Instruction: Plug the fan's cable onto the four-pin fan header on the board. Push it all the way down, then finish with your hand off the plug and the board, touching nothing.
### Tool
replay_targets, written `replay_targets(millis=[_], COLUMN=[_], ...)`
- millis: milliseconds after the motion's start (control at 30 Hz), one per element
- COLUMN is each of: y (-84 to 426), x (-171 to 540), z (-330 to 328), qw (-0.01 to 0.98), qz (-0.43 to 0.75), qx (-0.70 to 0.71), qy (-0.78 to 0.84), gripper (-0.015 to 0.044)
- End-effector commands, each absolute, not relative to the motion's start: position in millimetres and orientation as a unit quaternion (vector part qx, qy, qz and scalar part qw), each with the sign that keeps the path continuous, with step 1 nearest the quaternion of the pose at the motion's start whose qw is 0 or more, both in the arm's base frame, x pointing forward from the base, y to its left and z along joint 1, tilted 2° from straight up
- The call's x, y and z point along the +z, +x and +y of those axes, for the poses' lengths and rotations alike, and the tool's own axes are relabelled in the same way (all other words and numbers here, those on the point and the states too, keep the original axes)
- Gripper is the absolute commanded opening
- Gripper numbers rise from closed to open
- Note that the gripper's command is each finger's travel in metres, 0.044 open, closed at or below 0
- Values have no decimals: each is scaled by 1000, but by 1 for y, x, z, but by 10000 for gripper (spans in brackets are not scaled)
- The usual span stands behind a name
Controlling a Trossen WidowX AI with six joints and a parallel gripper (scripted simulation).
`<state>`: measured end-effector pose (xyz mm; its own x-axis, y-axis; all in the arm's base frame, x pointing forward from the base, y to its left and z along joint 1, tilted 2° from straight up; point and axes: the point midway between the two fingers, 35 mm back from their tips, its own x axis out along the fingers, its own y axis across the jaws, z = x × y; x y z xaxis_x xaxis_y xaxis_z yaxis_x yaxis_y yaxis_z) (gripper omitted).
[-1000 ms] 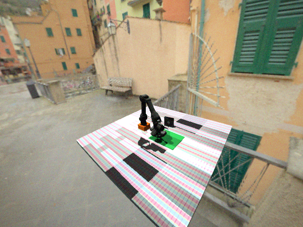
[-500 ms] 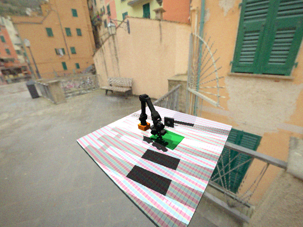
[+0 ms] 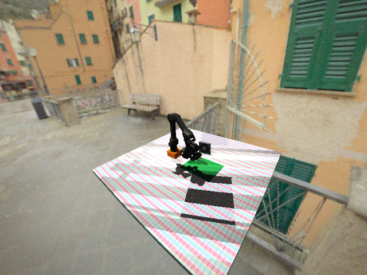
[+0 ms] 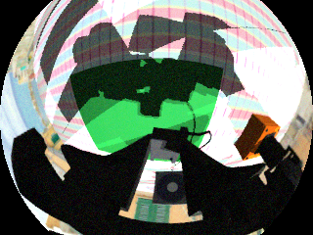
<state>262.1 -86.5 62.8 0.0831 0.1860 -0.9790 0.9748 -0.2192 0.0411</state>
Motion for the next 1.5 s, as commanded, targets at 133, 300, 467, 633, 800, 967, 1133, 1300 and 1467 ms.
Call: replay_targets(millis=[133,300,467,633,800,967,1133,1300,1467], y=[260,260,260,261,261,261,261,261,261], x=[86,85,85,85,85,85,85,85,85], z=[-84,-84,-82,-81,-80,-78,-77,-76,-75], qw=[409,448,499,546,589,625,657,682,701], qz=[471,498,534,566,596,621,643,661,675], qx=[-482,-457,-418,-377,-333,-287,-238,-188,-137], qy=[615,586,539,489,434,375,314,250,184], gripper=[0,0,0,0,0,0,0,0,0])
